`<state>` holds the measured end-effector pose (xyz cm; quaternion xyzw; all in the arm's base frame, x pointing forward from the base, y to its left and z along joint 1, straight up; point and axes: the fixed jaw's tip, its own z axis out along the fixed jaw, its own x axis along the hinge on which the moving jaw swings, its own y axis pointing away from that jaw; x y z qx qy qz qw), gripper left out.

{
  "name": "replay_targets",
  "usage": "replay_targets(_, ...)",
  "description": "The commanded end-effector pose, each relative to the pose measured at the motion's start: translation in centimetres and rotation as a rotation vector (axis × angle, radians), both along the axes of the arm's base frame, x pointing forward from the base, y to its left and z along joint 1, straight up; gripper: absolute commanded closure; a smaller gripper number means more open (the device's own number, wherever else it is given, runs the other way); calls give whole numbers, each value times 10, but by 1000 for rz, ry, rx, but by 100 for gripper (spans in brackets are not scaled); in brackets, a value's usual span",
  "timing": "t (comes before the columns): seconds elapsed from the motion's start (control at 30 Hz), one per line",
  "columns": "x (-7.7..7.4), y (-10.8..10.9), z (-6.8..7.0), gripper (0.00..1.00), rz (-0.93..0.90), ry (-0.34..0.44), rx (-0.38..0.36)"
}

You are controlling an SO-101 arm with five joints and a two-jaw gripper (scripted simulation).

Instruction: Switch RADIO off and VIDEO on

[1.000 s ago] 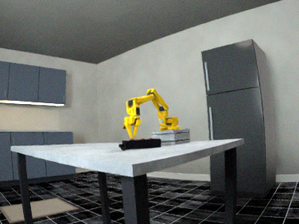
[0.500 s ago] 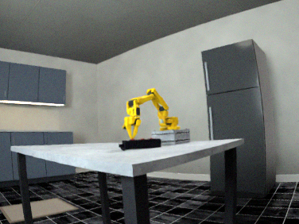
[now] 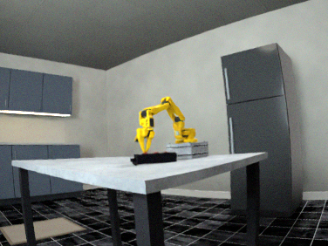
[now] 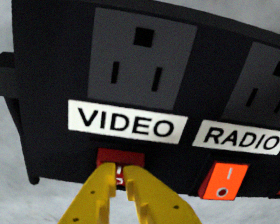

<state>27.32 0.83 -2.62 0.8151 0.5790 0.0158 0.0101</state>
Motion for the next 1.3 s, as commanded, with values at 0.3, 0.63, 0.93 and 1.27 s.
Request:
replay_targets(0.3, -8, -3, -14, 100, -3, 35, -2)
replay_targets(0.63, -9, -3, -17, 100, -3, 35, -2)
replay_targets(0.93, -9, -3, -18, 100, -4, 35, -2)
replay_targets(1.27, -7, -3, -10, 100, -3, 35, -2)
